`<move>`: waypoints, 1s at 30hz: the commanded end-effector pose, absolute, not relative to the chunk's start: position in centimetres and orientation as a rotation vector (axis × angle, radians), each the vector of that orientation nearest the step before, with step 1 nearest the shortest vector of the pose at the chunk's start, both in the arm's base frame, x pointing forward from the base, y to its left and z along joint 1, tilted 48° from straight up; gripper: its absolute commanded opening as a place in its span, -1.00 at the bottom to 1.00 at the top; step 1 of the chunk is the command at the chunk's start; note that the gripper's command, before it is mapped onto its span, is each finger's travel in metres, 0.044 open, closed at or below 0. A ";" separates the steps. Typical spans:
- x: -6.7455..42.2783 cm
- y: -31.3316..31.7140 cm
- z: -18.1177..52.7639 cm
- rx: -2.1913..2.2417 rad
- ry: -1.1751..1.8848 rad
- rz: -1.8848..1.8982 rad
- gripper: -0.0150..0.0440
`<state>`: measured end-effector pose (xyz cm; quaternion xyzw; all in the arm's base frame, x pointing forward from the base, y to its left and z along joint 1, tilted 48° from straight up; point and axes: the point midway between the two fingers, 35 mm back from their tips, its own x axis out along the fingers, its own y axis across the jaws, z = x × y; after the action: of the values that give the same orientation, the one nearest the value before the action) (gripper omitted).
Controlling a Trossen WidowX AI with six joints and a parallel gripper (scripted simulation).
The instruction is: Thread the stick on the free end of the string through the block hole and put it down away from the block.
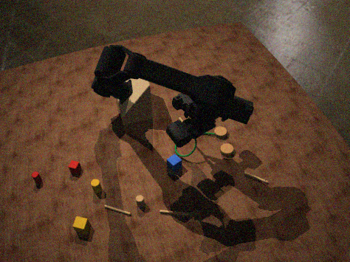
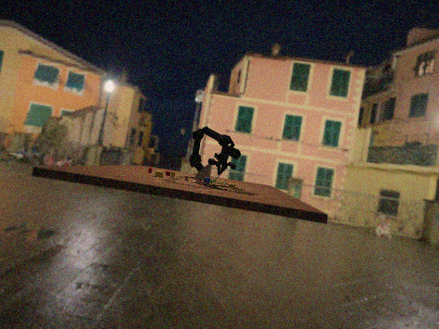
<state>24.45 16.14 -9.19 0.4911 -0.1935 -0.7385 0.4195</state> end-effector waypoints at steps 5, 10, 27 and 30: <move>24.4 16.3 -9.4 1.204 -0.451 -1.854 -0.49; 24.6 16.3 -9.4 1.213 -0.455 -1.851 -0.49; 26.5 16.9 -9.8 1.258 -0.415 -1.827 -0.49; 26.9 17.0 -9.9 1.266 -0.409 -1.822 -0.49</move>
<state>26.41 16.83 -9.80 0.5017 -0.1669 -0.7325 0.4288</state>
